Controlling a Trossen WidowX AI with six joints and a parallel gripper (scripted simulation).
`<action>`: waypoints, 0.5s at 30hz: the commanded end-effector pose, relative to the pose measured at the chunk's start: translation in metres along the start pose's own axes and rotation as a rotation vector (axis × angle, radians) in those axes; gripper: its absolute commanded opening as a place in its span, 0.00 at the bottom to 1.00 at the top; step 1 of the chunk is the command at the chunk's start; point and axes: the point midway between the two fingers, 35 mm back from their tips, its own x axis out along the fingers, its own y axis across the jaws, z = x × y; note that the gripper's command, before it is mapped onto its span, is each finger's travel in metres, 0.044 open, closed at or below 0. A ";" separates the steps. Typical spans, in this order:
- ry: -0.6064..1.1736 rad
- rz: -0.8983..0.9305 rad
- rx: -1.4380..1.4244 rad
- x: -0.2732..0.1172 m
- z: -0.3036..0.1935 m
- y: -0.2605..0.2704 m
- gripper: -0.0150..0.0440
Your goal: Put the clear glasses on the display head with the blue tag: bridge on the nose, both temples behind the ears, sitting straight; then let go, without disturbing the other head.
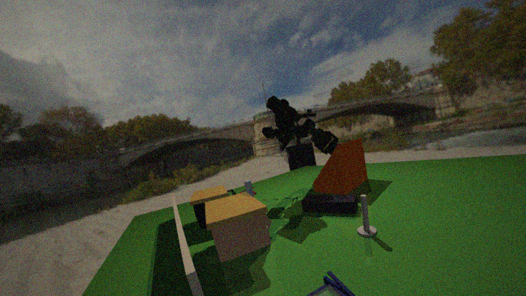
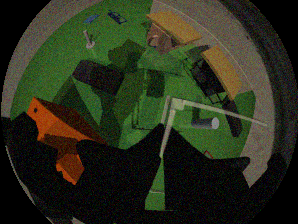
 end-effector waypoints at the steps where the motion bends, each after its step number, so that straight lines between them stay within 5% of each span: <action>1: -0.020 -0.001 -0.134 -0.002 -0.004 0.004 0.25; 15: -0.089 -0.059 -0.581 -0.010 -0.013 0.007 0.25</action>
